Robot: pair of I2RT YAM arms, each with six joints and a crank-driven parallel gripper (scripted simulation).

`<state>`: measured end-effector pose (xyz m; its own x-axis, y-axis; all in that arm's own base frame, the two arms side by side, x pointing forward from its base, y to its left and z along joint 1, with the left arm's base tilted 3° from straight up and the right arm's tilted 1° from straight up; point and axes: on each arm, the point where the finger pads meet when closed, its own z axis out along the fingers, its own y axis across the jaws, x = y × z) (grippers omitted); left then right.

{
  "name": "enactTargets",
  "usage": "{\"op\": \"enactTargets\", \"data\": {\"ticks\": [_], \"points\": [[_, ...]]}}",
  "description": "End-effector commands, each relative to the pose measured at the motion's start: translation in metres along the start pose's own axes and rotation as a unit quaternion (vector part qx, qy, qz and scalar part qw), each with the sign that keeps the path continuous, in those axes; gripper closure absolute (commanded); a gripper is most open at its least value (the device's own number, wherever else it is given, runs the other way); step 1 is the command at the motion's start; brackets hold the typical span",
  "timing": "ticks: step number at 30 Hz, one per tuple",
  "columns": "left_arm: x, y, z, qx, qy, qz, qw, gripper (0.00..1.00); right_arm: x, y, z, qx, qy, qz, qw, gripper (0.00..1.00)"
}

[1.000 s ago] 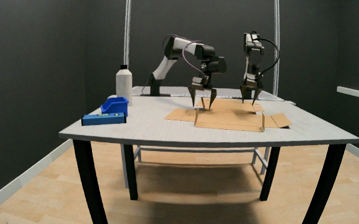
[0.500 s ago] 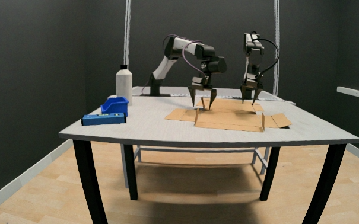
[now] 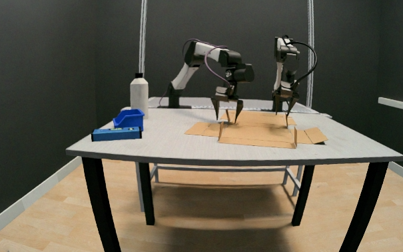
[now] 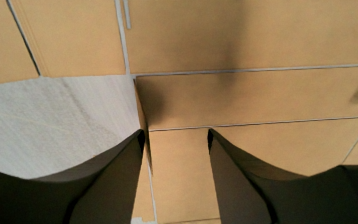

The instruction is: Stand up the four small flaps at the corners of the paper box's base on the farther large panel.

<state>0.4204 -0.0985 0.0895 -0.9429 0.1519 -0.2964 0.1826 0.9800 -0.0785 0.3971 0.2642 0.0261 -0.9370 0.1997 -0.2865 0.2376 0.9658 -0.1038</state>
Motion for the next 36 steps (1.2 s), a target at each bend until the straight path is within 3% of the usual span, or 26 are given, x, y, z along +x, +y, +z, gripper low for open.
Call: {"op": "enactTargets", "data": {"ticks": [1,15,17,36], "points": [[-0.011,0.001,-0.026,0.008,-0.026,0.006,1.000,0.49,0.011,-0.003,0.014,0.024,0.014,-0.011,1.000,0.19],[-0.011,0.002,-0.028,0.009,-0.026,0.007,1.000,0.49,0.018,-0.008,0.019,0.027,0.029,-0.014,0.999,0.19],[-0.011,0.002,-0.028,0.009,-0.026,0.008,1.000,0.49,-0.002,-0.004,-0.008,-0.021,0.000,0.004,1.000,0.19],[-0.011,0.000,-0.029,0.011,-0.025,0.014,1.000,0.49,-0.006,-0.009,-0.022,-0.091,0.000,0.025,0.996,0.19]]}}
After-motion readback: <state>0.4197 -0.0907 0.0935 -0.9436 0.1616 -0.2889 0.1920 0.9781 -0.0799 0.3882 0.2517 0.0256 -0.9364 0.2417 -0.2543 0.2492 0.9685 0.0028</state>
